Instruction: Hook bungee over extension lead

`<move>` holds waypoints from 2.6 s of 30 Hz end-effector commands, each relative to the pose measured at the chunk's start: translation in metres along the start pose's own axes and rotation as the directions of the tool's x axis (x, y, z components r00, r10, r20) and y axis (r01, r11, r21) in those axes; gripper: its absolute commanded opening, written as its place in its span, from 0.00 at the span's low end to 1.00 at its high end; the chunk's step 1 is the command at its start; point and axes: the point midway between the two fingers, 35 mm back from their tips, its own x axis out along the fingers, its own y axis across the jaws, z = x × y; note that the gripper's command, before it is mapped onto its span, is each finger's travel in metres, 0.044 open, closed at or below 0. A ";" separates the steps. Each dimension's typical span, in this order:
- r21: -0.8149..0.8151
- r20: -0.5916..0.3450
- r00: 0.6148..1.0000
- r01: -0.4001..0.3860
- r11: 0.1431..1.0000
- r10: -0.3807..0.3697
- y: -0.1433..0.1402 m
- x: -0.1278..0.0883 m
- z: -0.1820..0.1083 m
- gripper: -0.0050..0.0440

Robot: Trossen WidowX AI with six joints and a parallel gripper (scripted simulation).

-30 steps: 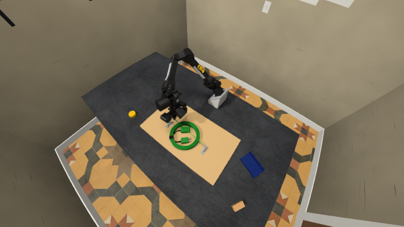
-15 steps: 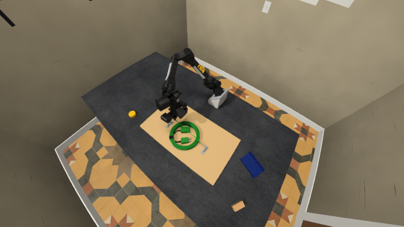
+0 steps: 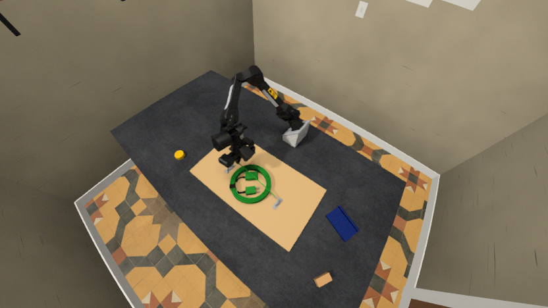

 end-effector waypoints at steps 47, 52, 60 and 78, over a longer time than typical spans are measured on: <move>0.150 -0.066 0.998 0.019 0.989 -0.009 0.015 0.040 -0.067 0.00; 0.135 -0.062 0.998 0.036 0.990 -0.028 0.011 0.036 -0.062 0.00; 0.119 -0.035 0.999 0.040 0.992 -0.036 0.008 0.035 -0.052 0.00; 0.093 0.007 0.999 0.046 0.995 -0.047 0.005 0.034 -0.036 0.00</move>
